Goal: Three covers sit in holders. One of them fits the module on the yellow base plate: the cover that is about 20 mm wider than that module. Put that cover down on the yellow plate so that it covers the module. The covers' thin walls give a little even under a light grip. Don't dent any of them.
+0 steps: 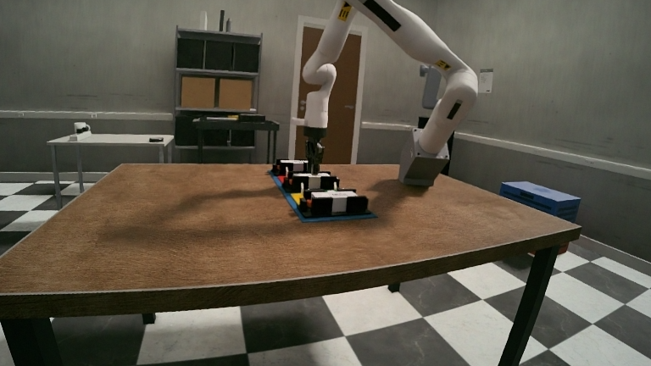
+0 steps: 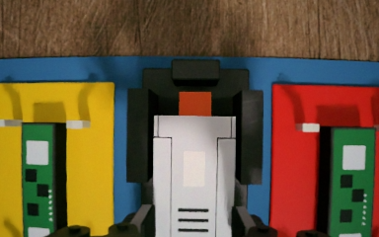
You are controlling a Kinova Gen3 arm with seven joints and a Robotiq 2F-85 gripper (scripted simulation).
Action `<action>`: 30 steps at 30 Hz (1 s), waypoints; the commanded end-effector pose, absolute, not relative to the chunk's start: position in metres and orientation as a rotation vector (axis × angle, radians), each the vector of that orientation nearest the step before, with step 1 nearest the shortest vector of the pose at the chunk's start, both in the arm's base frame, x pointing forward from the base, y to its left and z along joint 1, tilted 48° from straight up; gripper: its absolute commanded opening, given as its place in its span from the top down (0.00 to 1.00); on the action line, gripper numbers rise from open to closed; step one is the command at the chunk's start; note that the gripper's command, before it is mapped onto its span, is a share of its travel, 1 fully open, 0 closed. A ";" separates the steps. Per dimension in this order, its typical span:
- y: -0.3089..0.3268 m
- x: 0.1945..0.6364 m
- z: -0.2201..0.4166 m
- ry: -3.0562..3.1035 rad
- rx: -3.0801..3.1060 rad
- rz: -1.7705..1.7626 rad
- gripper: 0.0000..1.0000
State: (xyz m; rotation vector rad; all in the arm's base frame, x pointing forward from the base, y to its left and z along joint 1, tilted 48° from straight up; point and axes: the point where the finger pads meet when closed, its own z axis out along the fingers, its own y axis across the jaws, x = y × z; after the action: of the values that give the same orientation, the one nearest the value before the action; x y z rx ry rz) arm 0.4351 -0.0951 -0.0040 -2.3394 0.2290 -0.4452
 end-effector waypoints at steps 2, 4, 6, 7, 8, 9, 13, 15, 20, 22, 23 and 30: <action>-0.105 0.430 0.006 0.230 -2.340 -0.446 1.00; -0.109 0.427 0.010 0.230 -2.340 -0.446 1.00; -0.109 0.427 0.010 0.230 -2.340 -0.446 1.00; -0.109 0.427 0.010 0.230 -2.340 -0.446 1.00; -0.109 0.427 0.010 0.230 -2.340 -0.446 1.00; -0.109 0.427 0.010 0.230 -2.340 -0.446 1.00; -0.109 0.427 0.010 0.230 -2.340 -0.446 0.99; -0.109 0.427 0.010 0.230 -2.340 -0.446 0.99; -0.109 0.427 0.010 0.230 -2.340 -0.446 0.99; -0.109 0.427 0.010 0.230 -2.340 -0.446 0.99; -0.109 0.427 0.010 0.230 -2.340 -0.446 0.99; -0.109 0.427 0.010 0.230 -2.340 -0.446 1.00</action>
State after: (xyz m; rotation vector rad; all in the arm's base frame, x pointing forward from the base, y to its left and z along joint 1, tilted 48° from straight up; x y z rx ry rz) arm 0.4273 -0.1077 0.0094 -2.3392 0.2289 -0.4444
